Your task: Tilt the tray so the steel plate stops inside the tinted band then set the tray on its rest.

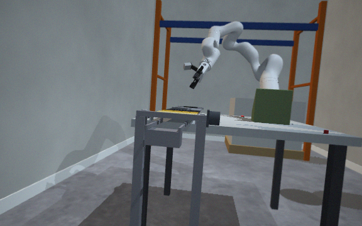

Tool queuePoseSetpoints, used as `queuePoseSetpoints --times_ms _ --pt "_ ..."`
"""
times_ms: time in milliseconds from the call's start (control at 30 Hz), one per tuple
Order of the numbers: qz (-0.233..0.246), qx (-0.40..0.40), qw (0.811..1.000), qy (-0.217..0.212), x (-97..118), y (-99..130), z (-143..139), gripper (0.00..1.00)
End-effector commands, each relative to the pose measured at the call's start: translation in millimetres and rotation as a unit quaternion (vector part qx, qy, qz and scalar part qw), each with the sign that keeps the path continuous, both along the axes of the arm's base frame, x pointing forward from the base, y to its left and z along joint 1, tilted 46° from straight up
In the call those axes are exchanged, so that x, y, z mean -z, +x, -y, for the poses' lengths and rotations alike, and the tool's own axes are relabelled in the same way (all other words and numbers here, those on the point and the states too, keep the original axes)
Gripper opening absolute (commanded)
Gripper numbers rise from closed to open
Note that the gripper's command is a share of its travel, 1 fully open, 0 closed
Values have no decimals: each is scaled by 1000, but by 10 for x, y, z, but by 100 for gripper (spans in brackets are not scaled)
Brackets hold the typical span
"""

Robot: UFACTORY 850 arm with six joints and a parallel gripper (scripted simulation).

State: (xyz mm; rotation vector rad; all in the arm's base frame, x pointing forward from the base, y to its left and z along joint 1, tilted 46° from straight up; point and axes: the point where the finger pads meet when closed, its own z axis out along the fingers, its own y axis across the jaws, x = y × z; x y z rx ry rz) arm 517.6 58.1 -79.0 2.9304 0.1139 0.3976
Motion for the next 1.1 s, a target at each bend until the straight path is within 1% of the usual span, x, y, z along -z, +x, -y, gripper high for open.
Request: queuePoseSetpoints --times_ms 0,300,367,400,867,933,967,1067 --pt "20 40 999 2 -89 123 90 100" --pt "44 93 995 5 -202 263 221 100" --pt "44 93 995 5 -202 263 221 100" --pt "62 132 989 7 -290 356 326 100" --pt "104 220 970 13 -499 554 580 100" --pt "104 220 970 13 -499 554 580 100" --pt "121 255 959 16 -585 627 685 100" --pt "131 276 952 18 -641 668 753 100"
